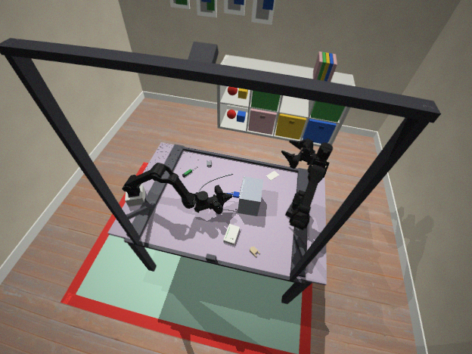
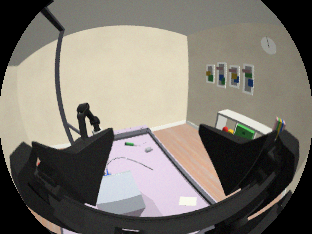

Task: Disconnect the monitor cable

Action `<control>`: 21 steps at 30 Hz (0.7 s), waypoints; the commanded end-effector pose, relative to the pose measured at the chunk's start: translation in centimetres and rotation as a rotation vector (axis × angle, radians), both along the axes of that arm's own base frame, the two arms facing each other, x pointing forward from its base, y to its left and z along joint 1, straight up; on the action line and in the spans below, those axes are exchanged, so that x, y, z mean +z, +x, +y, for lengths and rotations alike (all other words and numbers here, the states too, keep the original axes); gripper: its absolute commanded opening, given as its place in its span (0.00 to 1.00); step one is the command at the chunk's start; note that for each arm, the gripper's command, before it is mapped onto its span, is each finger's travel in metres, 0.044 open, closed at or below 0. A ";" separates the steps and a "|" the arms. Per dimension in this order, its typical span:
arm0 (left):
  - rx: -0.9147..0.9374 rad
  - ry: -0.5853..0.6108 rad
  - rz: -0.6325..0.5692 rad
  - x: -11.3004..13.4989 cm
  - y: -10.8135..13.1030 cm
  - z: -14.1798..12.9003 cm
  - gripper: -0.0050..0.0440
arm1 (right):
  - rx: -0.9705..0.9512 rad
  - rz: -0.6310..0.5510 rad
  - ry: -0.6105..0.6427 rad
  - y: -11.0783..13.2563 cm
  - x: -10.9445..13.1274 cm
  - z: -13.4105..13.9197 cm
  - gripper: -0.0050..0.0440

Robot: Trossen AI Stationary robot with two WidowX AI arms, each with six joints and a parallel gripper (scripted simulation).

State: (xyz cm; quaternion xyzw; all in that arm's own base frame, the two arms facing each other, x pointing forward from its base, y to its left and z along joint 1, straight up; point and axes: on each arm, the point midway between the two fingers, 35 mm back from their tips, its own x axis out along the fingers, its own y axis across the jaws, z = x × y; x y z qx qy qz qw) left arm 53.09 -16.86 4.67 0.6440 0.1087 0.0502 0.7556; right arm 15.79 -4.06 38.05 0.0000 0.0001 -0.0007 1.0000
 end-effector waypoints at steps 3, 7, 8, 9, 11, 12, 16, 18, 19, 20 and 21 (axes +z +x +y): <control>0.003 -0.042 -0.011 1.4 0.2 0.0 0.10 | 0.001 -0.001 -0.006 0.0 0.3 0.1 1.00; 0.003 -0.061 -0.003 1.4 0.2 0.0 0.10 | 0.001 -0.001 -0.006 0.0 0.3 0.1 1.00; 0.003 -0.061 -0.003 1.4 0.2 0.0 0.10 | 0.001 -0.001 -0.006 0.0 0.3 0.1 1.00; 0.003 -0.061 -0.003 1.4 0.2 0.0 0.10 | 0.001 -0.001 -0.006 0.0 0.3 0.1 1.00; 0.002 -0.090 0.008 1.5 0.2 0.0 0.10 | 0.001 -0.001 -0.006 0.0 0.3 0.1 1.00; 0.002 -0.102 0.013 1.5 0.2 0.0 0.10 | 0.001 -0.001 -0.006 0.0 0.3 0.1 1.00; 0.001 -0.127 0.023 1.6 0.2 0.0 0.10 | 0.001 -0.001 -0.006 0.0 0.3 0.1 1.00; 0.001 -0.166 0.039 1.7 0.2 0.0 0.10 | 0.001 -0.001 -0.006 0.0 0.3 0.1 1.00; 0.001 -0.171 0.041 1.7 0.2 0.0 0.10 | 0.001 -0.001 -0.006 0.0 0.3 0.1 1.00; 0.001 -0.171 0.041 1.7 0.2 0.0 0.10 | 0.001 -0.001 -0.006 0.0 0.3 0.1 1.00; 0.001 -0.171 0.041 1.7 0.2 0.0 0.10 | 0.001 -0.001 -0.006 0.0 0.3 0.1 1.00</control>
